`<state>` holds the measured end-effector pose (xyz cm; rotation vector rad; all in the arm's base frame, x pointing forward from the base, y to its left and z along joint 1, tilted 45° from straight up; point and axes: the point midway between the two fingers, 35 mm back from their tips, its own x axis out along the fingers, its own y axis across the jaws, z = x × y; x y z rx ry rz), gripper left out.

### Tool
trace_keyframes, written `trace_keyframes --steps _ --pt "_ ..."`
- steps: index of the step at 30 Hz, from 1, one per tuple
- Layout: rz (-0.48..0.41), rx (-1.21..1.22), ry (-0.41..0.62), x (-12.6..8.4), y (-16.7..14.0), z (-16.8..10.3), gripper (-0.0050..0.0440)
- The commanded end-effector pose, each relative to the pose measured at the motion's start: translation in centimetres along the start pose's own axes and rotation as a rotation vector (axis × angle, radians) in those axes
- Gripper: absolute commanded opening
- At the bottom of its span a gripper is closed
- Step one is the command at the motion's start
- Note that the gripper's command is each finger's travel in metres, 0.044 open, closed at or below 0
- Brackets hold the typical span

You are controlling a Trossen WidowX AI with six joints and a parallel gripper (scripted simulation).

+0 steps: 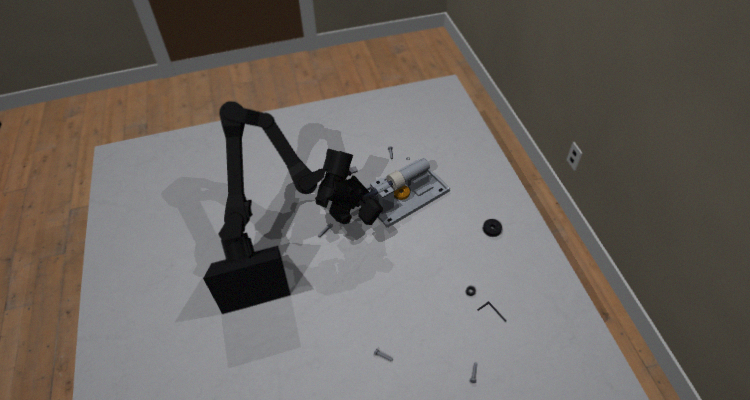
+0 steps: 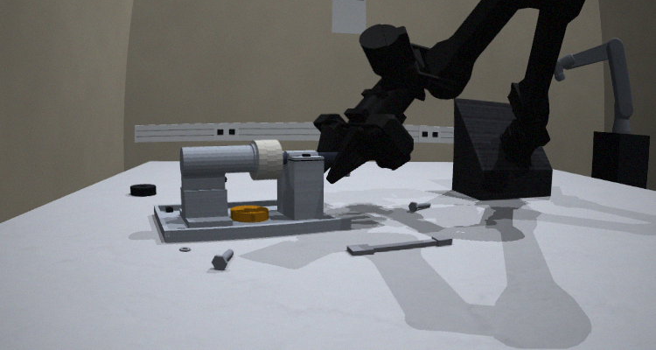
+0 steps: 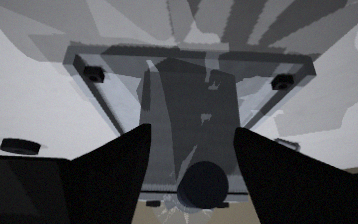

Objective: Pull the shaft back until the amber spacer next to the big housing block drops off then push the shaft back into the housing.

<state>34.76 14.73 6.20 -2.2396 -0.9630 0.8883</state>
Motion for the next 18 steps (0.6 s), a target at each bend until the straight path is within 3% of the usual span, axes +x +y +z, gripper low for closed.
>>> trace_keyframes --steps 1,4,6,9,15,18 --pt "-0.002 -0.014 0.021 -0.2 -0.2 -0.9 0.0312" --pt "-0.002 -0.014 0.021 -0.2 -0.2 -0.9 0.0384" --pt "-0.002 -0.014 0.021 -0.2 -0.2 -0.9 0.0384" --pt "-0.001 -0.015 0.018 -1.0 -0.2 -0.7 0.0440" --pt "0.000 -0.019 0.021 -5.7 -0.2 -0.6 0.0440" --pt "-0.001 -0.019 0.023 -6.3 -0.2 -0.5 0.0440"
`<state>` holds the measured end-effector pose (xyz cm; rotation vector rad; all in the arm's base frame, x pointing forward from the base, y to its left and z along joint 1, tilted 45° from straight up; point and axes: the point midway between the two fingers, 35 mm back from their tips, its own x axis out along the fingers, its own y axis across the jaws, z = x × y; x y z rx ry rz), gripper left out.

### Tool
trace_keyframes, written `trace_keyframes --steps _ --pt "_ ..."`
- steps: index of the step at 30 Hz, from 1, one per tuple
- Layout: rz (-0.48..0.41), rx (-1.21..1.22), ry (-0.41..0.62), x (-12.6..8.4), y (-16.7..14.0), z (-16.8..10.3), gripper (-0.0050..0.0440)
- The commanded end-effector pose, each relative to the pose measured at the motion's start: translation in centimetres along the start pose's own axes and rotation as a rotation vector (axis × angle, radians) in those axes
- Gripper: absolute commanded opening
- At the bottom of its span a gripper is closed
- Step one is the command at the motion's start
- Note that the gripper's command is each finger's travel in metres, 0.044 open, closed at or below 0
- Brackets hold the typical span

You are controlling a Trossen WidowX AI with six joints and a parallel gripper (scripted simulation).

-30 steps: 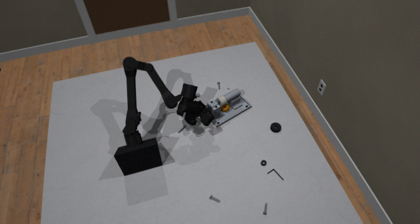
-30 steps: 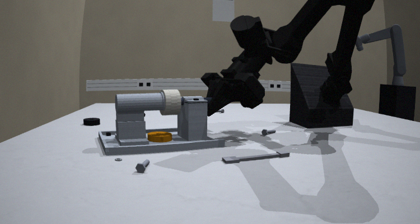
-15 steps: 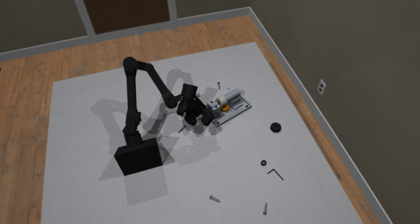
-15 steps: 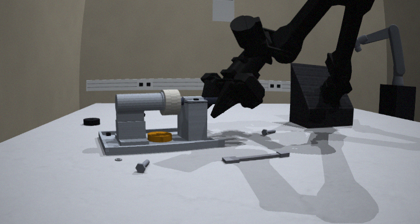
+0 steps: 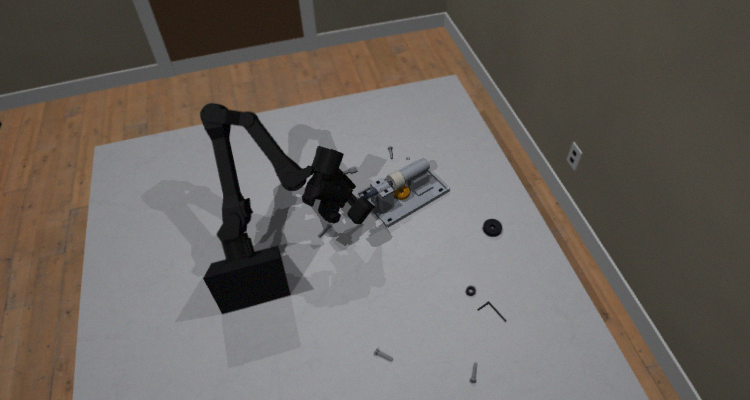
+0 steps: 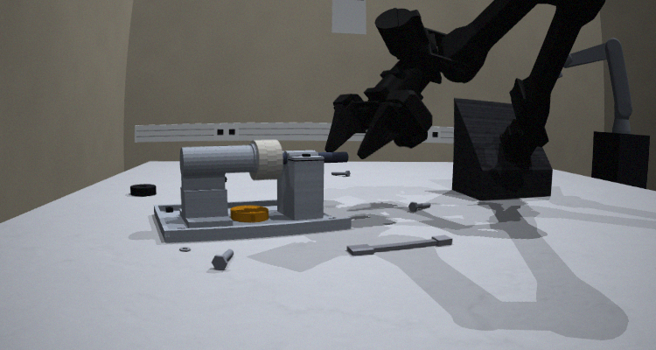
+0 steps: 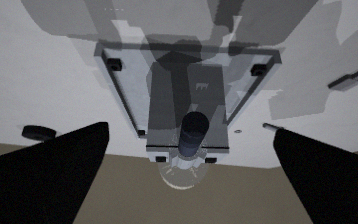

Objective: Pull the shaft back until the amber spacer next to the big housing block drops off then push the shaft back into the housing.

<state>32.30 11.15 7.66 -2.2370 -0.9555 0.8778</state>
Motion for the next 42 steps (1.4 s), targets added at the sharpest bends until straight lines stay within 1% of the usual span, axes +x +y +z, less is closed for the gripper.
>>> trace_keyframes --steps 1,6,8,13,17,22,23,25,28,30,32,33,42 --pt "-0.001 -0.024 0.013 -1.7 -0.3 -0.6 0.0440" --pt "0.002 -0.014 0.010 -1.5 -0.2 -0.2 0.0440" --pt "0.003 -0.015 0.012 -1.9 -0.1 0.2 0.0440" --pt "0.011 -0.003 0.008 -5.1 -0.1 2.9 0.0440" --pt "0.003 -0.016 0.010 -6.4 -0.4 4.3 0.0440" --pt "0.001 -0.021 0.010 -6.5 -0.5 4.5 0.0440" --pt "0.001 -0.029 0.017 -6.6 -0.5 4.1 0.0440" --pt "0.009 -0.027 0.034 -7.4 -0.5 4.6 0.0440" --pt "0.032 -0.048 0.094 -9.4 -0.7 4.7 0.0440" --pt "0.041 -0.054 0.116 -10.0 -0.8 4.9 0.0440" --pt "0.042 -0.053 0.119 -10.1 -0.8 4.9 0.0440" --pt "0.043 -0.063 0.123 -10.2 -0.9 4.5 0.0440" --pt "0.045 -0.063 0.123 -10.2 -0.8 4.5 0.0440"
